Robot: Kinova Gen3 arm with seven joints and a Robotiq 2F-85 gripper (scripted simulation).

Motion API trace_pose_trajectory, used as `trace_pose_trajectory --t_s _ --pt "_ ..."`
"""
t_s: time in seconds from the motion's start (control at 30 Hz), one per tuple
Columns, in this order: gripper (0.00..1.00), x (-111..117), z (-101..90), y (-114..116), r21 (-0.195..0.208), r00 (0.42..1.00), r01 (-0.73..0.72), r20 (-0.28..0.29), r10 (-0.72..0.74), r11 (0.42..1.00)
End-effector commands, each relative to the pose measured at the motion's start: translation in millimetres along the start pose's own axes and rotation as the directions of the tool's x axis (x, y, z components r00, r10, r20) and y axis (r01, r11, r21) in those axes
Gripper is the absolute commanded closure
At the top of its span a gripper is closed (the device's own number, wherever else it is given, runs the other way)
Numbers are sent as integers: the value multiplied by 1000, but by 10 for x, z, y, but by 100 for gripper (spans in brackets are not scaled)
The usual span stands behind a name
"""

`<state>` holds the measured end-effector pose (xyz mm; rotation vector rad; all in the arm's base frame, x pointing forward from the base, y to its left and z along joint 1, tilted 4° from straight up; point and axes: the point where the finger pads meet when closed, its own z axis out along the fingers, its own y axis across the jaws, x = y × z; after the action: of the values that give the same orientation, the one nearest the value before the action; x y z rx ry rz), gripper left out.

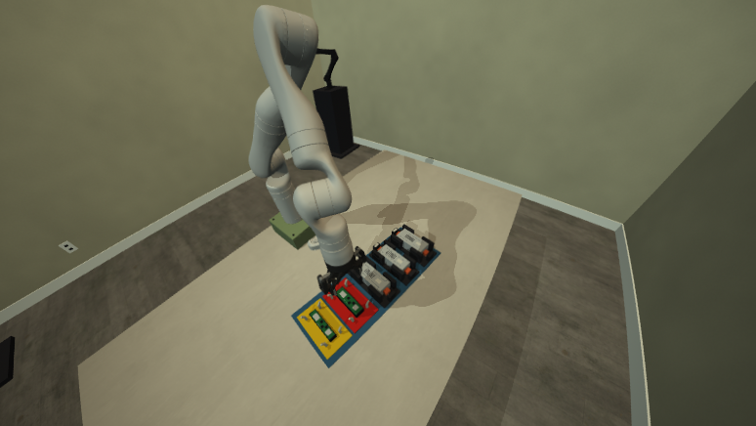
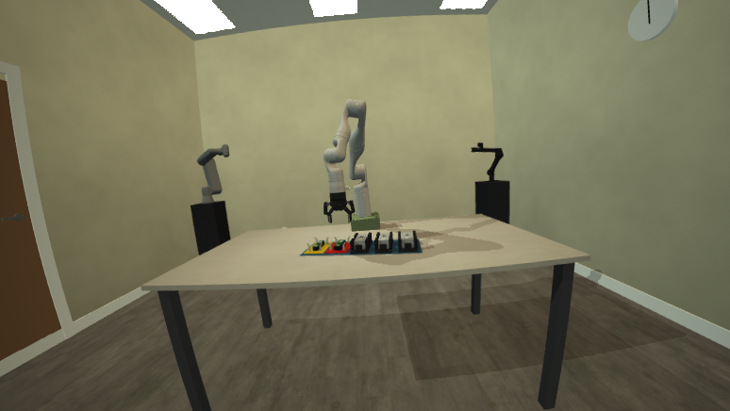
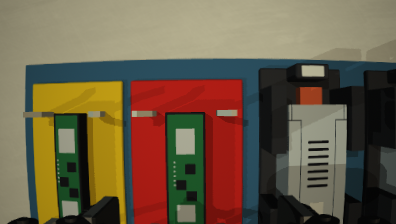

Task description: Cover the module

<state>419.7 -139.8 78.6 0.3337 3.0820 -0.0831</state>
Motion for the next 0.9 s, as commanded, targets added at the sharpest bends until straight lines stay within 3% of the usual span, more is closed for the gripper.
trace_pose_trajectory --t_s 0.0,0.3,0.53,0.87 --pt "0 -5 -5 60 0 1000 0 2 0 1000" --pt "0 -4 2 600 0 1000 0 1 0 1000" --pt "0 -4 2 600 0 1000 0 1 0 1000" --pt "0 -3 10 1145 -1 1000 0 1 0 1000"
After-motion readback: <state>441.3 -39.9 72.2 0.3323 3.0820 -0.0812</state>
